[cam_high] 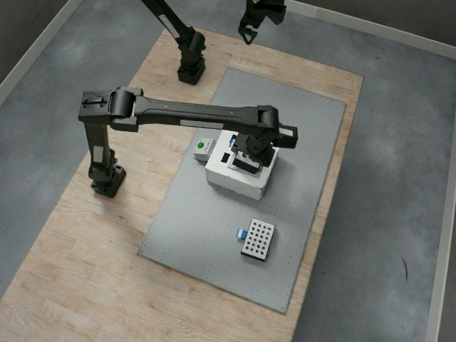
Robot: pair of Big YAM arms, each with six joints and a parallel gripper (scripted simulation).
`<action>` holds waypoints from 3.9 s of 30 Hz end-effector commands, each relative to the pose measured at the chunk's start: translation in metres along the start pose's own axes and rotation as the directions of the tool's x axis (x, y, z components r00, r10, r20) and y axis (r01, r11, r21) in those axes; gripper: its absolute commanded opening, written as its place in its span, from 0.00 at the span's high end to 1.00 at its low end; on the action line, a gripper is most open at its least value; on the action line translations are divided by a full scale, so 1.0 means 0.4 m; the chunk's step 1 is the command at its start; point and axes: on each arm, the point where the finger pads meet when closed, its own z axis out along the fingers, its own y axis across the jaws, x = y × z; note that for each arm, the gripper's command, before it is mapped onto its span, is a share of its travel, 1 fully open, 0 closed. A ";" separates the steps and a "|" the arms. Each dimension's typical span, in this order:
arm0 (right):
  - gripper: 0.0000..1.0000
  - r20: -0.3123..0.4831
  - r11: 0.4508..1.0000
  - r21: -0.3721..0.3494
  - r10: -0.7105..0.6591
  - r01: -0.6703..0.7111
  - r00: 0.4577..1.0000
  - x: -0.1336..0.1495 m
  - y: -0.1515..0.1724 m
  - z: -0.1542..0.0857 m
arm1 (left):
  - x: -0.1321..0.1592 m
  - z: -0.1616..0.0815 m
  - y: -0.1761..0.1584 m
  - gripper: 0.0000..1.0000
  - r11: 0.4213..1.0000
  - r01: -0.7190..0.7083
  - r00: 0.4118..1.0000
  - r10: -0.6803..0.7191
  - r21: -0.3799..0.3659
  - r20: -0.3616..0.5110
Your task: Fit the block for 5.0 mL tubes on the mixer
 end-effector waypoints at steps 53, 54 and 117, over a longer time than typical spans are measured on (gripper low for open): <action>1.00 0.067 0.991 0.134 -0.018 0.009 0.998 -0.018 -0.011 -0.142 | -0.027 -0.063 0.002 0.00 1.000 0.000 0.999 0.000 -0.007 0.052; 1.00 0.068 0.991 0.134 -0.014 0.005 0.998 -0.013 -0.012 -0.144 | -0.028 -0.064 0.002 0.00 1.000 0.000 0.999 0.000 -0.007 0.053; 1.00 0.076 0.989 0.145 -0.012 0.000 0.997 -0.012 -0.020 -0.180 | -0.035 -0.069 0.004 0.00 1.000 0.001 0.998 0.000 -0.010 0.066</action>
